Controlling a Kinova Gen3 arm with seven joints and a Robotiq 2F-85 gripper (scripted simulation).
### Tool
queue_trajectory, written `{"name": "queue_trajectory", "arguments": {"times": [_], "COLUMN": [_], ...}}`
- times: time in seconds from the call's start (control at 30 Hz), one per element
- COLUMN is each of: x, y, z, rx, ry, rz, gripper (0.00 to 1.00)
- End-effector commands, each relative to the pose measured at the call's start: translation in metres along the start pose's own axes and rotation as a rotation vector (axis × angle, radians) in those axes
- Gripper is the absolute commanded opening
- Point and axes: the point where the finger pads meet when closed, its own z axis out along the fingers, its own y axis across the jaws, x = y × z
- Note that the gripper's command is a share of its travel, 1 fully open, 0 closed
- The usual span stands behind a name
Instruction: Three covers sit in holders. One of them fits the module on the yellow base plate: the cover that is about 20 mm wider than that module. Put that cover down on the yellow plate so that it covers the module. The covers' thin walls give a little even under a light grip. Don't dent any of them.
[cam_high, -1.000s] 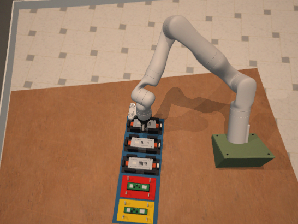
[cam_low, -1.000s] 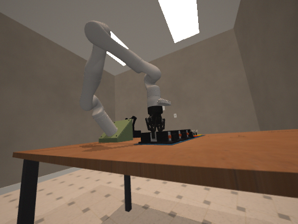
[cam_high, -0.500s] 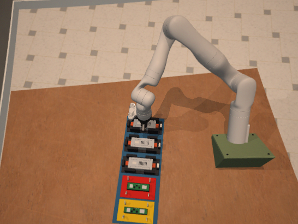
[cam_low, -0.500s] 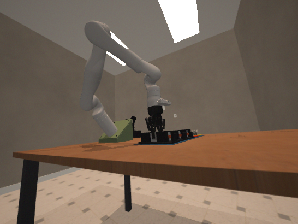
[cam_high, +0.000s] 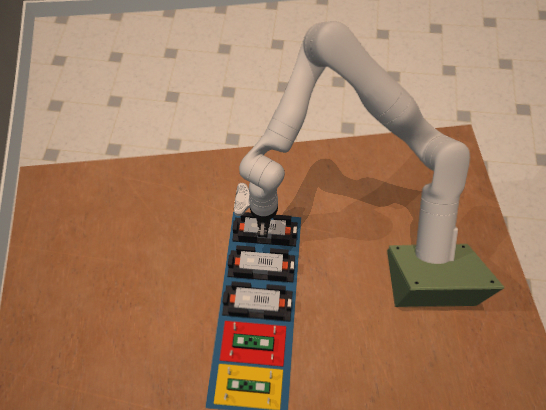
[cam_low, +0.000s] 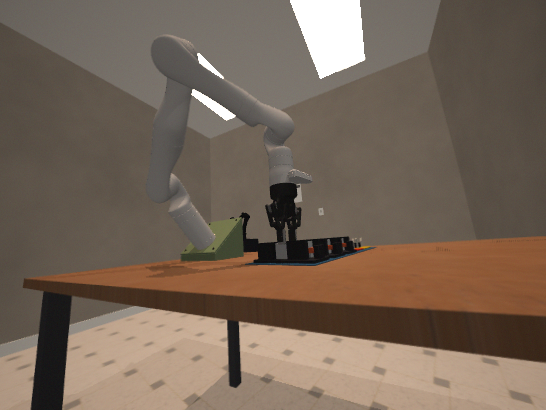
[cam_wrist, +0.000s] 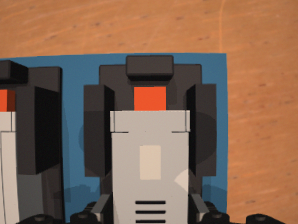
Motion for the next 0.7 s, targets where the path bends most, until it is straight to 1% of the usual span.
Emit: {"name": "queue_trajectory", "arguments": {"times": [0.0, 0.07, 0.37, 0.67], "x": [0.001, 0.001, 0.000, 0.000], "y": [0.000, 0.000, 0.000, 0.000], "z": [-0.002, -0.005, -0.032, -0.031], "rx": [0.001, 0.001, 0.001, 0.001], "ry": [0.002, 0.002, 0.002, 0.002], "rz": [0.000, 0.000, 0.000, 0.000], "gripper": [0.00, 0.00, 0.00, 0.01]}}
